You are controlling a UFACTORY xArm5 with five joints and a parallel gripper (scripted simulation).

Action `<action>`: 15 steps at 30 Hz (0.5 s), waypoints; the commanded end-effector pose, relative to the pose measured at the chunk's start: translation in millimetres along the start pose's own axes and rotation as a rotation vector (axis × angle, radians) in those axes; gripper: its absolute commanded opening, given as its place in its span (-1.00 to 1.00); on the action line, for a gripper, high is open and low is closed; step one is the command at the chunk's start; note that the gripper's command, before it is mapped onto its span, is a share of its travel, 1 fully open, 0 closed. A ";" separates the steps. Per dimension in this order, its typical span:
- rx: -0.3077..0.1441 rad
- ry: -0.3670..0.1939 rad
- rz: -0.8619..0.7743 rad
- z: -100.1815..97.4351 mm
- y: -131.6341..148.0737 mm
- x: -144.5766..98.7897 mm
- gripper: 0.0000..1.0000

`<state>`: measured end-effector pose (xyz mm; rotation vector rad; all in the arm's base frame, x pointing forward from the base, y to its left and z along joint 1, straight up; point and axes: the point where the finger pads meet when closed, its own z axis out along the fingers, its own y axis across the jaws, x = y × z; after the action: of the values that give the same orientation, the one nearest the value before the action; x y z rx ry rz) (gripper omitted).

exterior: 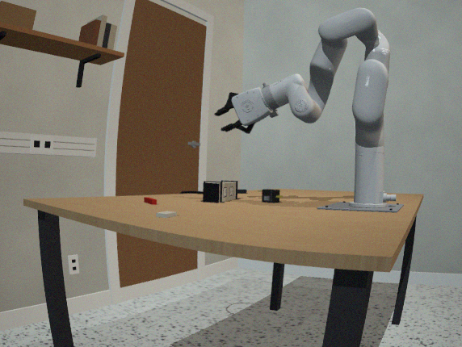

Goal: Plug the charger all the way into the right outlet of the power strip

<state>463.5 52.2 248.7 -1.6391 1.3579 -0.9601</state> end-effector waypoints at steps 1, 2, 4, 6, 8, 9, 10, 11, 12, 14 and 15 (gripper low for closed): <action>-0.103 0.011 0.139 9.8 14.1 5.2 0.06; -0.103 0.011 0.139 9.8 14.1 5.2 0.06; -0.169 0.028 0.246 14.3 27.6 9.2 0.06; -0.202 0.039 0.299 16.0 34.5 11.2 0.06; -0.235 0.052 0.354 17.5 41.4 13.2 0.06; -0.268 0.067 0.408 18.6 48.4 15.2 0.06; -0.268 0.067 0.408 18.6 48.4 15.2 0.06; -0.301 0.084 0.462 19.3 55.4 17.1 0.06; -0.301 0.084 0.462 19.3 55.4 17.1 0.06; -0.364 0.121 0.571 19.9 69.4 20.9 0.06; -0.364 0.121 0.571 19.9 69.4 20.9 0.06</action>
<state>459.4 31.5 193.1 -1.4151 1.8650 -0.6012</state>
